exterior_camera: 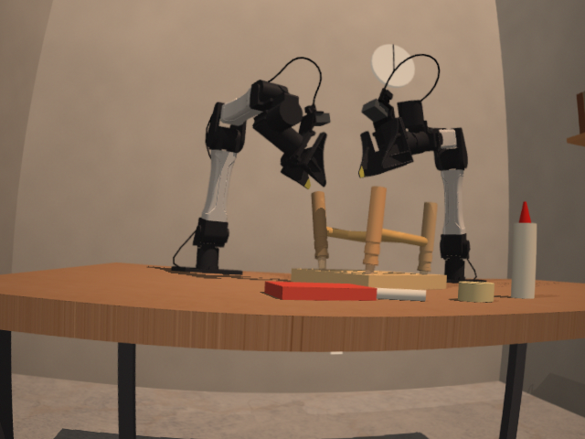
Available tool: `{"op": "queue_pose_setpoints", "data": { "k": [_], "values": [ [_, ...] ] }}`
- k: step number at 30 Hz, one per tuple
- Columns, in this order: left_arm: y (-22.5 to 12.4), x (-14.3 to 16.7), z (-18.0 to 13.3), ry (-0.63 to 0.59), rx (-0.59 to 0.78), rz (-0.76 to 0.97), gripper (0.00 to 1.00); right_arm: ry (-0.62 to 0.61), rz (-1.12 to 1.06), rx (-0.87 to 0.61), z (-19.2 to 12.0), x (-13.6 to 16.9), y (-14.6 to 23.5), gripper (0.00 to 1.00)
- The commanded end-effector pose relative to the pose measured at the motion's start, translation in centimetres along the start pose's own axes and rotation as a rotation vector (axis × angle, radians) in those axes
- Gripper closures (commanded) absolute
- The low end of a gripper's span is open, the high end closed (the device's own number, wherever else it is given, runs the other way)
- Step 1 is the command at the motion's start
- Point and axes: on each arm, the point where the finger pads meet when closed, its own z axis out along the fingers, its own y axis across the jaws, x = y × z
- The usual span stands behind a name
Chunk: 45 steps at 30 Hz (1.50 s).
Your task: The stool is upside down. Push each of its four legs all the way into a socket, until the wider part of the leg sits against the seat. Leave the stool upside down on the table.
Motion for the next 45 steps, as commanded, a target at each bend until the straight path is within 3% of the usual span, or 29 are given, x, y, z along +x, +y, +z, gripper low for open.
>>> {"op": "queue_pose_setpoints", "data": {
  "k": [1,6,9,14,18,22,23,24,27,45],
  "values": [
    [0.1,0.0,-0.2,0.023,0.05,-0.085,0.26,-0.083,-0.032,-0.061,1.1,-1.3,1.6,0.26],
    [0.1,0.8,-0.4,0.052,0.075,-0.146,0.26,-0.138,-0.113,-0.056,1.1,-3.0,2.3,0.26],
    [0.6,-0.2,-1.3,0.035,0.073,-0.161,0.26,-0.155,-0.077,-0.087,2.2,-2.0,1.8,0.26],
    [2.1,-0.7,-0.9,0.004,0.016,-0.109,0.26,-0.111,-0.108,-0.068,1.3,-2.7,2.4,0.26],
    [0.1,1.2,-0.3,0.045,0.059,-0.128,0.26,-0.127,-0.06,-0.067,1.4,-1.8,2.0,0.26],
    [0.9,0.4,-0.8,0.026,0.043,-0.125,0.26,-0.123,-0.081,-0.063,1.3,-2.2,1.8,0.26],
    [0.2,2.8,-0.3,0.075,0.056,-0.149,0.26,-0.128,-0.066,-0.058,1.1,-2.0,1.9,0.26],
    [0.6,1.1,-0.4,0.041,0.049,-0.137,0.26,-0.128,-0.068,-0.063,1.3,-2.1,1.9,0.26],
    [0.4,0.1,-1.2,0.02,0.048,-0.129,0.26,-0.128,-0.045,-0.065,1.3,-1.9,2.1,0.26],
    [0.1,0.2,-1.4,0.032,0.052,-0.132,0.26,-0.126,-0.08,-0.045,0.7,-2.8,1.9,0.26]
  ]
}}
